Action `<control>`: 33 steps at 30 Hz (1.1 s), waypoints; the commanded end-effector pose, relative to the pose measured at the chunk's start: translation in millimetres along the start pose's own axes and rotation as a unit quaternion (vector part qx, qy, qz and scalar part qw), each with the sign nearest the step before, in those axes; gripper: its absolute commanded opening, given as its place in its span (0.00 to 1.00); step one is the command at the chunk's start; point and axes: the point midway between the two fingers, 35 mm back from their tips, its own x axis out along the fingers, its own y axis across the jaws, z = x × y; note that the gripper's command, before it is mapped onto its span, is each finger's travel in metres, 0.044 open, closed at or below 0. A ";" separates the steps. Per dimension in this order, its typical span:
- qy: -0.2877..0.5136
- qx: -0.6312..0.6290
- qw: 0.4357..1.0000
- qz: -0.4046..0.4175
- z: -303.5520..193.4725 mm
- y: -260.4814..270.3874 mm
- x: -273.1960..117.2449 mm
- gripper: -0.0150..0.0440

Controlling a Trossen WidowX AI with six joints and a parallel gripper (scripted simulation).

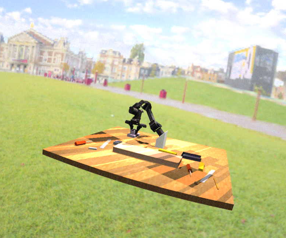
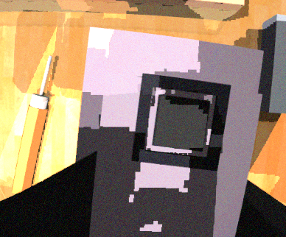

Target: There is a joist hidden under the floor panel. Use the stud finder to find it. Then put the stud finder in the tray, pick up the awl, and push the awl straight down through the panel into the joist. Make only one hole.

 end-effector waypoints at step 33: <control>-0.010 -0.015 1.000 0.000 121.9 -2.3 -0.7 0.25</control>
